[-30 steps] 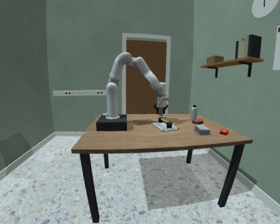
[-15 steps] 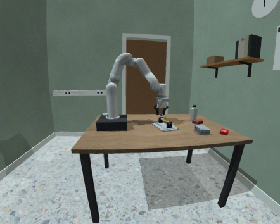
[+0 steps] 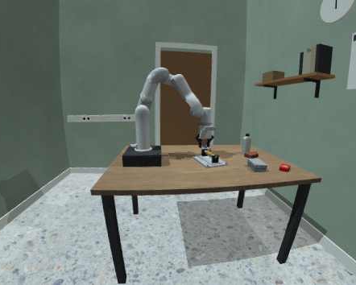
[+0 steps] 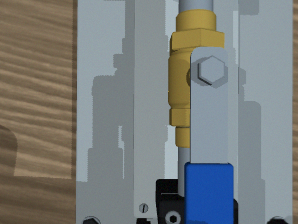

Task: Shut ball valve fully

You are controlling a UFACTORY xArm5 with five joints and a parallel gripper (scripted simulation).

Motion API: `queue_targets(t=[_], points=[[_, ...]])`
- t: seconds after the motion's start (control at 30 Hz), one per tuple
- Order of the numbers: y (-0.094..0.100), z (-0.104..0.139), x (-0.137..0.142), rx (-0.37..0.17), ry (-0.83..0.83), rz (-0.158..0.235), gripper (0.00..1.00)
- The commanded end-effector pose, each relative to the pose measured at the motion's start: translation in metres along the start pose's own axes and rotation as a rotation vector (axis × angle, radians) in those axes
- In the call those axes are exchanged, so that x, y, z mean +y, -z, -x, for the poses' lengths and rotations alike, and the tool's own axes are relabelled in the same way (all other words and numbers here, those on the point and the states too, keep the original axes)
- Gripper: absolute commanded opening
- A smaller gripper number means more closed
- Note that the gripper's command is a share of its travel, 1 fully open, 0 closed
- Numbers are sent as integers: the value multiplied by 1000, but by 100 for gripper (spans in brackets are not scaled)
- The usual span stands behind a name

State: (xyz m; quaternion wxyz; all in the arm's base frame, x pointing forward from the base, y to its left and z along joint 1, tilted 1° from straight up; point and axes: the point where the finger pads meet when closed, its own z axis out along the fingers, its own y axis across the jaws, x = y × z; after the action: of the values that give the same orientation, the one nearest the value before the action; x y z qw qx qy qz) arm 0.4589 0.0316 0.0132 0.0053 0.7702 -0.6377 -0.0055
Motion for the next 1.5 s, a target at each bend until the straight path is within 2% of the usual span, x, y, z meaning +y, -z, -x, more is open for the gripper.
queue_targets(t=[0.0,0.77,0.8,1.47], points=[[1,0,-2,0,0,-4,69],[-1,0,-2,0,0,-4,69],[-1,0,-2,0,0,-4,0],[-1,0,-2,0,0,-4,0]])
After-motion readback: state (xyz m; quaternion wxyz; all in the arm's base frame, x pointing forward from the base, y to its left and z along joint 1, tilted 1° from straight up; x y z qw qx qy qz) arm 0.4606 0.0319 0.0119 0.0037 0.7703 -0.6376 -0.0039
